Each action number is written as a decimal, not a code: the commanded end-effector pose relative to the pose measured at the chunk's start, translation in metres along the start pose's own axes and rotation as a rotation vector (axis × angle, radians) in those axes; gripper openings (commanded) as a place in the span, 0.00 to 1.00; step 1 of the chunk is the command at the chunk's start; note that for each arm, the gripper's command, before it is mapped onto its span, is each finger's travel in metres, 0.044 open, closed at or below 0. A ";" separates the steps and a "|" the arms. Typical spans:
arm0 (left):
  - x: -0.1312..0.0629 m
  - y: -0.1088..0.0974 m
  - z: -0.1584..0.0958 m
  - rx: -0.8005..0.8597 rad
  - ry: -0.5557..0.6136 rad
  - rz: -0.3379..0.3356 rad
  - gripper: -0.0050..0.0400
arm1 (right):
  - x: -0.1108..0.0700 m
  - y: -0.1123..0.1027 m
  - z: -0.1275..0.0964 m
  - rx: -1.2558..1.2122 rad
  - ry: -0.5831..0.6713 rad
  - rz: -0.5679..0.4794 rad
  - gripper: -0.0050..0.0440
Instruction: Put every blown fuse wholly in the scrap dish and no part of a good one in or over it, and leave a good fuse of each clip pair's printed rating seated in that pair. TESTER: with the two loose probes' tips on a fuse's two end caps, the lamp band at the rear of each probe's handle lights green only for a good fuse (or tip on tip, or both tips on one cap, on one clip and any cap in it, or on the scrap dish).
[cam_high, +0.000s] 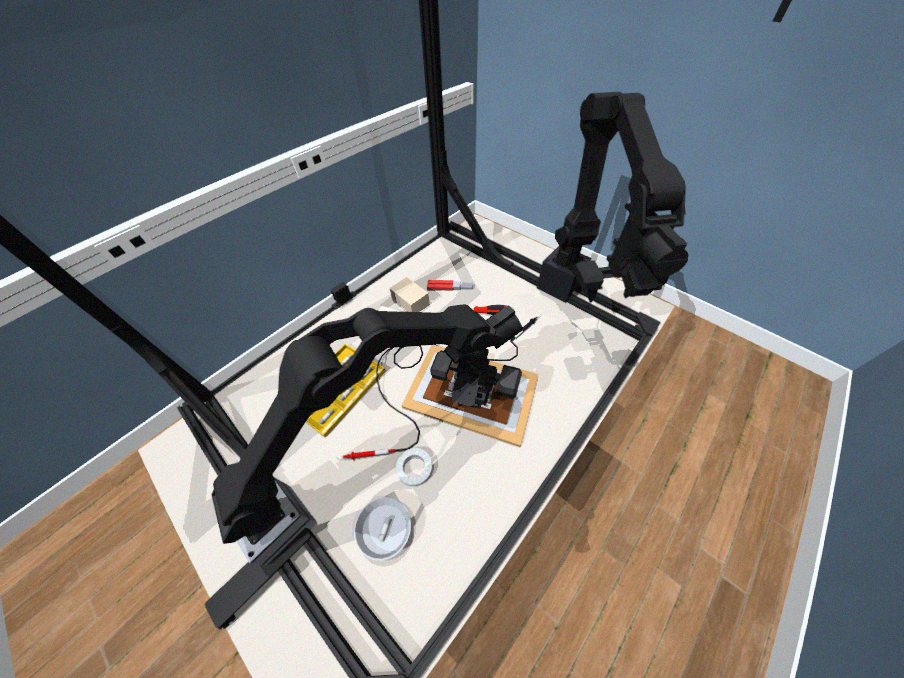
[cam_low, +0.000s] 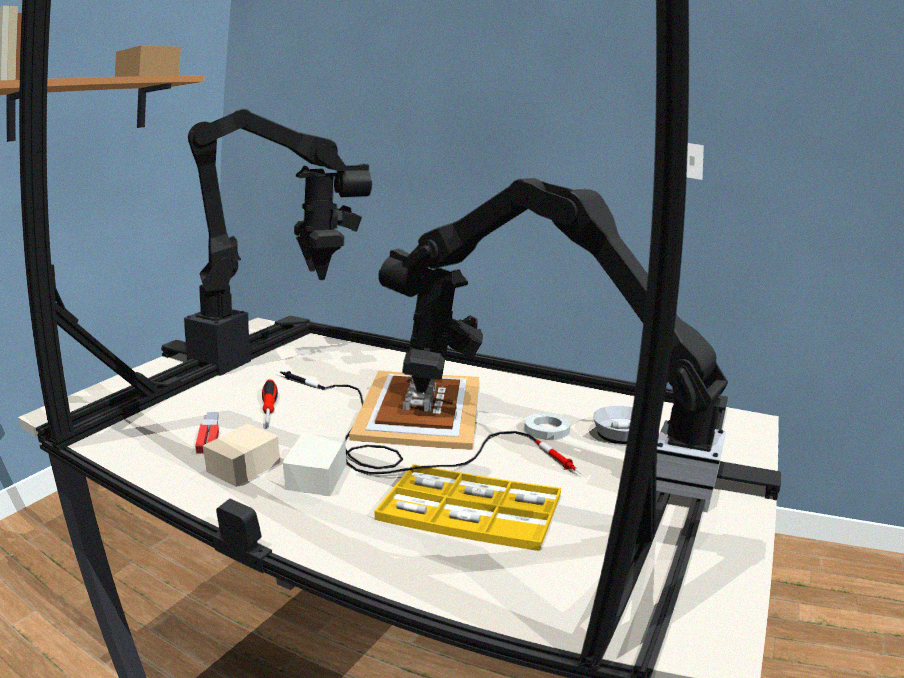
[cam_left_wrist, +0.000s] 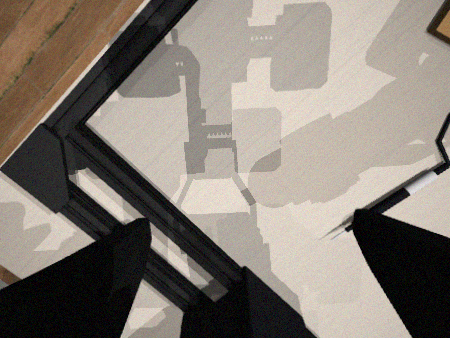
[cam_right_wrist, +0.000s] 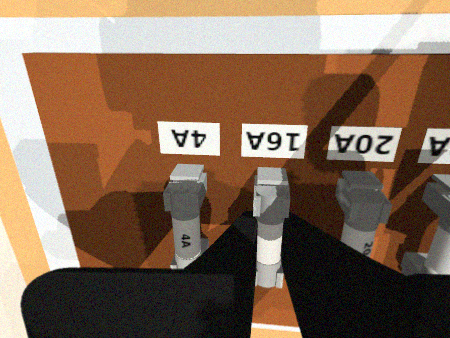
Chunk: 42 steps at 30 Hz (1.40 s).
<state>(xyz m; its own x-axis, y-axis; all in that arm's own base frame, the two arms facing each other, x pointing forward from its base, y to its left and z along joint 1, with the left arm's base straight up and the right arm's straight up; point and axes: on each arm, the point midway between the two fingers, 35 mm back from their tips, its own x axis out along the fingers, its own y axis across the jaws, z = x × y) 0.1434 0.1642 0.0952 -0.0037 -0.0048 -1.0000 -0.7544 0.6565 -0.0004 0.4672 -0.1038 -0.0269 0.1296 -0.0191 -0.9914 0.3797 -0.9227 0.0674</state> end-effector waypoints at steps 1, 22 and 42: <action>-0.006 0.000 0.004 0.000 -0.023 0.000 1.00 | 0.044 -0.012 0.032 0.012 -0.117 -0.064 0.00; -0.006 0.000 0.004 0.000 -0.023 0.000 1.00 | 0.036 -0.007 0.023 0.014 -0.103 -0.055 0.00; -0.006 0.000 0.004 0.000 -0.023 0.000 1.00 | 0.016 -0.002 0.009 0.012 -0.099 -0.052 0.00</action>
<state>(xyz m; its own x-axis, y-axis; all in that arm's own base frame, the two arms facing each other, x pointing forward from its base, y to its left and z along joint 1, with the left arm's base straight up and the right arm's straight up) 0.1434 0.1642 0.0952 -0.0037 -0.0048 -1.0000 -0.7543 0.6565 -0.0004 0.4685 -0.1040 -0.0264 0.0798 -0.0077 -0.9968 0.3762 -0.9258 0.0373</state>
